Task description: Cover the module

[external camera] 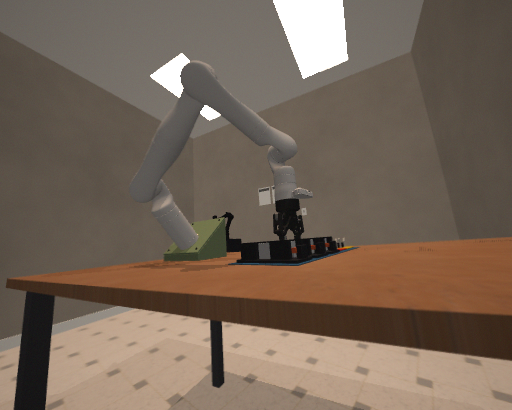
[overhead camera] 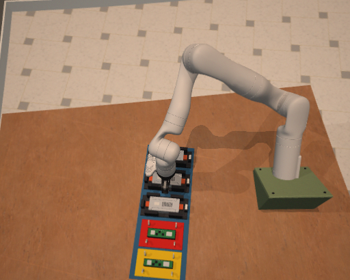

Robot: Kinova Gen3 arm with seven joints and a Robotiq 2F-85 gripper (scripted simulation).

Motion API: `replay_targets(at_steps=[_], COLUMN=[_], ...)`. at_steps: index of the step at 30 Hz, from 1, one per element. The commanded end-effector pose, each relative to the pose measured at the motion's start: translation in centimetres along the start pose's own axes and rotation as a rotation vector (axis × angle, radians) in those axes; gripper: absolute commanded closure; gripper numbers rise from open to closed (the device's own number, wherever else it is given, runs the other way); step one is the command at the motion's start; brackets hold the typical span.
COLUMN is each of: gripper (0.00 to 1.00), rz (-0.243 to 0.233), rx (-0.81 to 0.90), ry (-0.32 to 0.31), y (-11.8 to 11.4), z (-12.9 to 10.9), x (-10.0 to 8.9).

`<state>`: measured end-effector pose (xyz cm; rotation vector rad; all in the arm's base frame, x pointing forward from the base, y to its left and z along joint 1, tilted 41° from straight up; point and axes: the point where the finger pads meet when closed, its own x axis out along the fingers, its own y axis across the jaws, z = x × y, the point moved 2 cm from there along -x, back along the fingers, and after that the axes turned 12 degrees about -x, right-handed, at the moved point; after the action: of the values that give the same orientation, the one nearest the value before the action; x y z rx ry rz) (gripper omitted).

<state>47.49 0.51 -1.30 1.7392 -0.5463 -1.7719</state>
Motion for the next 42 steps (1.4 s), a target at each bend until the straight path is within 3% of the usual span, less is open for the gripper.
replay_targets(at_steps=[1, 24, 34, 42], gripper=[0.00, 0.00, 0.00, 0.00], rz=[-0.001, -0.001, -0.001, -0.001], rx=[0.000, 0.000, 0.000, 0.000], ry=[0.002, 0.002, 0.002, 0.002], y=[0.0, 0.0, 0.0, 0.0], z=[-0.1, -0.1, 0.0, 0.0], x=[-0.1, -0.1, -6.1, -6.6])
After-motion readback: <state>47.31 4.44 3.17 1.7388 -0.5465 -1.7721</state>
